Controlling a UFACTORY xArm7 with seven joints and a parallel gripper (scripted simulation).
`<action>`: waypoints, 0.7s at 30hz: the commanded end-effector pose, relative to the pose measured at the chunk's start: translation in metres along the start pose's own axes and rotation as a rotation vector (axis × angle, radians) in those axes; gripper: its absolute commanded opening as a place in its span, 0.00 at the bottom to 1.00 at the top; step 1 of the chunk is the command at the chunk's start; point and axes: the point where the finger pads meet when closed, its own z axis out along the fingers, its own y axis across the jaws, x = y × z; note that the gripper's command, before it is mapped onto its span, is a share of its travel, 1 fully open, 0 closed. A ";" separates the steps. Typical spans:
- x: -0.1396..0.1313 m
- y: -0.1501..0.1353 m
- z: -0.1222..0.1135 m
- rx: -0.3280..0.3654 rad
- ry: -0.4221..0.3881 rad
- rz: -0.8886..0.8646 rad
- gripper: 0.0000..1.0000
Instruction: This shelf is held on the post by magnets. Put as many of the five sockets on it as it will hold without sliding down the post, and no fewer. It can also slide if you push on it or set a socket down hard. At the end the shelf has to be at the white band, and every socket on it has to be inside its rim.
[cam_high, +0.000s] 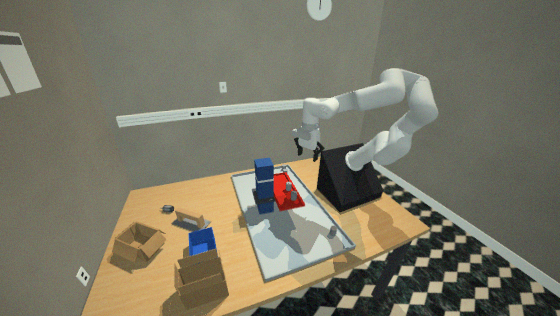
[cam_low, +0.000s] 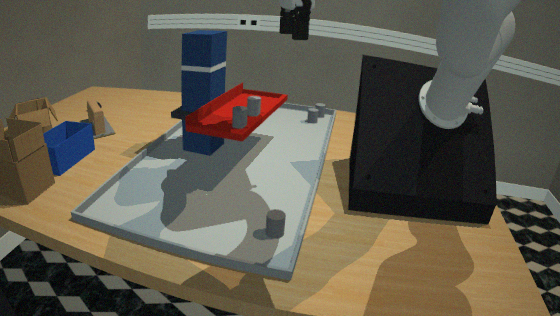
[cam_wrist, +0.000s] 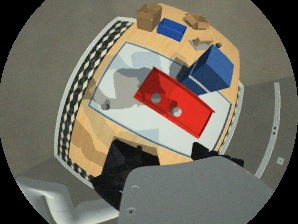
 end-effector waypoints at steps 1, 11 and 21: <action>-0.008 0.000 -0.002 -0.002 0.017 -0.160 1.00; -0.031 -0.003 -0.002 -0.003 0.019 -0.584 1.00; -0.046 -0.006 -0.002 -0.005 0.020 -0.861 1.00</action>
